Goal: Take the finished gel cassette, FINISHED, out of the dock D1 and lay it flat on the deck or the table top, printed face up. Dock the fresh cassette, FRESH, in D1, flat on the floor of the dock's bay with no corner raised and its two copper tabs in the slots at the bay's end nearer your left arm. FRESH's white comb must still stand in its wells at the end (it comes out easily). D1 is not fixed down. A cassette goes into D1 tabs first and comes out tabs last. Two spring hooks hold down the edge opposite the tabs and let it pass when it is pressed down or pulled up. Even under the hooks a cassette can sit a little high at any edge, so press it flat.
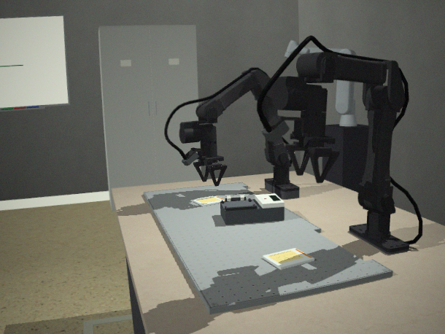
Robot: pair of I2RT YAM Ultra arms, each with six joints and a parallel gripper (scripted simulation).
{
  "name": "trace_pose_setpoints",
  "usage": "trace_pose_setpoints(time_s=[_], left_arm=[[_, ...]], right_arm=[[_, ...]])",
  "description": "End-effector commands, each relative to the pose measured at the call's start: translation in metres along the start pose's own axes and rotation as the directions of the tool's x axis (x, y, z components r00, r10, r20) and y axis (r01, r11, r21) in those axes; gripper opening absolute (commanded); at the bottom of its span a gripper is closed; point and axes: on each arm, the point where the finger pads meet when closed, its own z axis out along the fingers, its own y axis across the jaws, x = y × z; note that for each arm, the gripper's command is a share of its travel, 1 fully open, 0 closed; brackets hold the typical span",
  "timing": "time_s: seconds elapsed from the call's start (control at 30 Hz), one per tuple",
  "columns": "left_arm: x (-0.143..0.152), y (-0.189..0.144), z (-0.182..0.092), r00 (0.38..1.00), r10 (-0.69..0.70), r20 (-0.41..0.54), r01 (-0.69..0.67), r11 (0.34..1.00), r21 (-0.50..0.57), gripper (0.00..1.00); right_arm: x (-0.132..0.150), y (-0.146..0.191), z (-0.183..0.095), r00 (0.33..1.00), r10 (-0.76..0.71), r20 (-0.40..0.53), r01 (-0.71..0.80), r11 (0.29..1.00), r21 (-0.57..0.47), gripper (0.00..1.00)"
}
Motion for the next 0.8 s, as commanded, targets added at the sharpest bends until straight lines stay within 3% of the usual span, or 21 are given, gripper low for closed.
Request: trace_pose_setpoints(time_s=[0.0,0.77], left_arm=[[-0.002,0.004,-0.015,1.0,-0.005,-0.017,0.005,1.0,0.001,1.0],[-0.002,0.004,-0.015,1.0,-0.005,-0.017,0.005,1.0,0.001,1.0]], right_arm=[[-0.002,0.001,0.002,1.0,-0.002,0.013,0.002,1.0,0.012,0.98],[-0.003,0.001,0.016,1.0,-0.002,0.008,0.001,1.0,0.024,0.98]])
